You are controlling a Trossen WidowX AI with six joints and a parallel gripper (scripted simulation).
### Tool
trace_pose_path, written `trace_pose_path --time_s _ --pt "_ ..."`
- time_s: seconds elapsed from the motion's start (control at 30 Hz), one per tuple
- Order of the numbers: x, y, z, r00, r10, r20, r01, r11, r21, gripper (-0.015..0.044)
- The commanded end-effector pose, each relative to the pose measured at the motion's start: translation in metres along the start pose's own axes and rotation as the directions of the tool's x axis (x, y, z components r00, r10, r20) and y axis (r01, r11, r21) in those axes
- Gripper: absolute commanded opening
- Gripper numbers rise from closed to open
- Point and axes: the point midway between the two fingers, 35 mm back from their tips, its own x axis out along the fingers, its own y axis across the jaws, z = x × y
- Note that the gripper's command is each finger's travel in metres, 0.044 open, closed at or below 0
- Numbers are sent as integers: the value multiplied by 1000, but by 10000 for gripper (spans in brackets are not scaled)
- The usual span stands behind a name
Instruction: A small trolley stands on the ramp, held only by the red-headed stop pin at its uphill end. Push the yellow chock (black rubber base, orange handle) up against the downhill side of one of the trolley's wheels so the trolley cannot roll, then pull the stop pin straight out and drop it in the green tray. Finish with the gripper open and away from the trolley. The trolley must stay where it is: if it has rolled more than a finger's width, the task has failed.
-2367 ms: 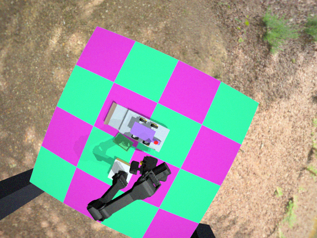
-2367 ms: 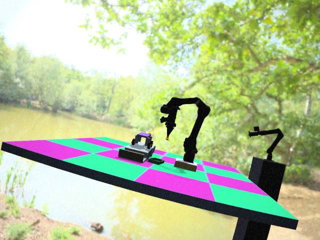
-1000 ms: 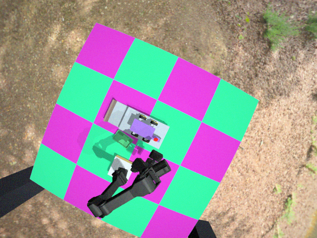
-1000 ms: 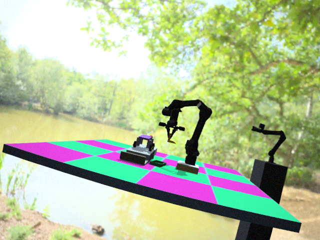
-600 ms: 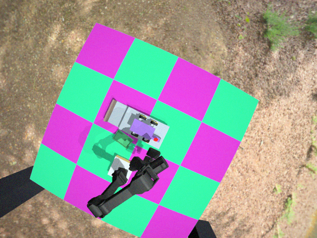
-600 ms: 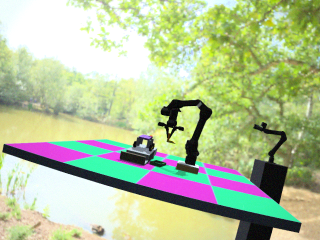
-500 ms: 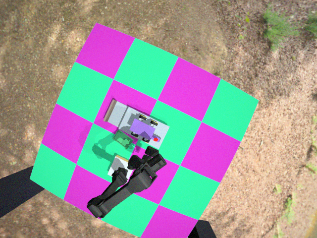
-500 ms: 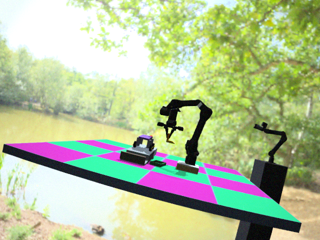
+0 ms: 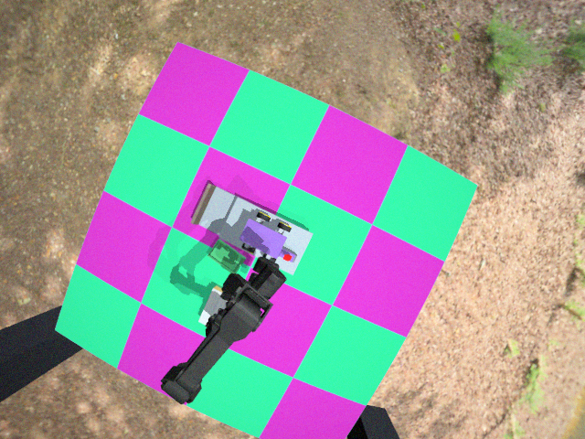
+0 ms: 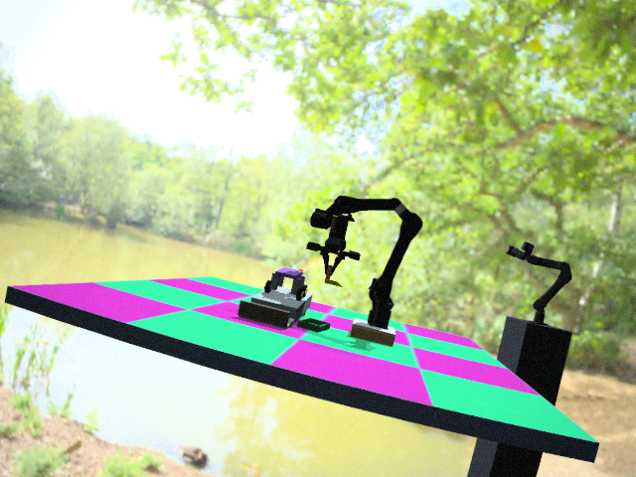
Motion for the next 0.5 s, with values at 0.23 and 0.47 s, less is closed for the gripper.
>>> trace_pose_path --time_s 0.23,0.47 --pt "2 -8 36 1000 -5 7 5 1000 5 0" --pt "4 -13 59 1000 -5 9 5 1000 5 0"
